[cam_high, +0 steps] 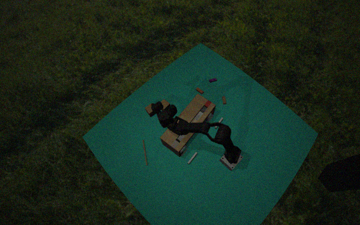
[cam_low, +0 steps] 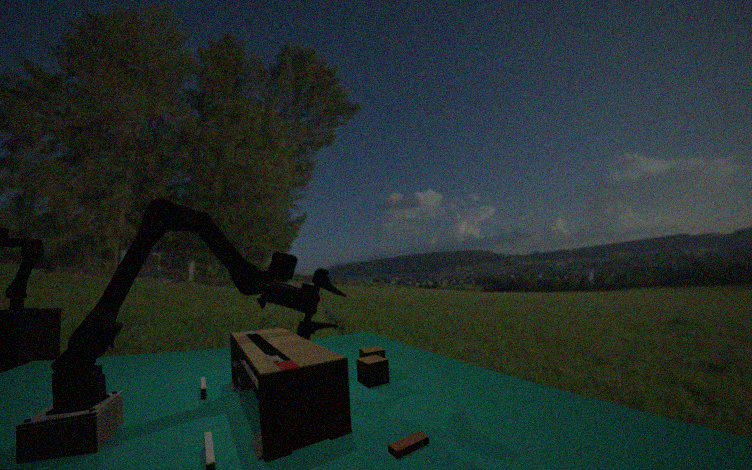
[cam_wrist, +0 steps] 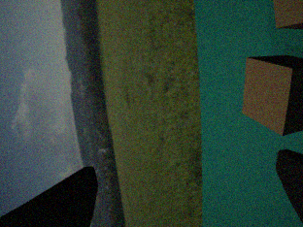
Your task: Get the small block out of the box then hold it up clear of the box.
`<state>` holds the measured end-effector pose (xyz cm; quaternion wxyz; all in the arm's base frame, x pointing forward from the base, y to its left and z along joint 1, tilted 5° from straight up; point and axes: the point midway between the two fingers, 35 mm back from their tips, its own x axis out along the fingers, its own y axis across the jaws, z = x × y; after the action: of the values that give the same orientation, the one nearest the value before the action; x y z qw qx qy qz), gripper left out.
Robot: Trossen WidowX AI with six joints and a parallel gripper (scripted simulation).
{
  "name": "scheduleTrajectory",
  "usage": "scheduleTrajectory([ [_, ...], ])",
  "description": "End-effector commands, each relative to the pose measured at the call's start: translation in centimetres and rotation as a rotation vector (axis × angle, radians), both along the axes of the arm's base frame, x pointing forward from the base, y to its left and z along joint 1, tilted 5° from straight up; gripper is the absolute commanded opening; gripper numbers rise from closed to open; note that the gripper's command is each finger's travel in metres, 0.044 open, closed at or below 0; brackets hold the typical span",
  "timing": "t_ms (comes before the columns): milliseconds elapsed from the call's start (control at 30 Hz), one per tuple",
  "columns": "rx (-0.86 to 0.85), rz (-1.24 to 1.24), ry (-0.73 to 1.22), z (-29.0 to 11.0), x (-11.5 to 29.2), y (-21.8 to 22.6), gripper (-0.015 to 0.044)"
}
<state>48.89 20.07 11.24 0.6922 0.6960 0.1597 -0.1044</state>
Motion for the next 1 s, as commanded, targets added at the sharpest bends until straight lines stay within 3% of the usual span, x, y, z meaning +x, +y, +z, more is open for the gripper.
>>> scheduleTrajectory([
  [0,-0.822,0.404,0.183,2.0,-3.0,-4.2,0.04],
  [500,-1.409,0.946,0.339,1.1,-7.8,-6.4,0.04],
  [967,-1.812,1.562,0.377,1.2,-13.0,-8.8,0.04],
])
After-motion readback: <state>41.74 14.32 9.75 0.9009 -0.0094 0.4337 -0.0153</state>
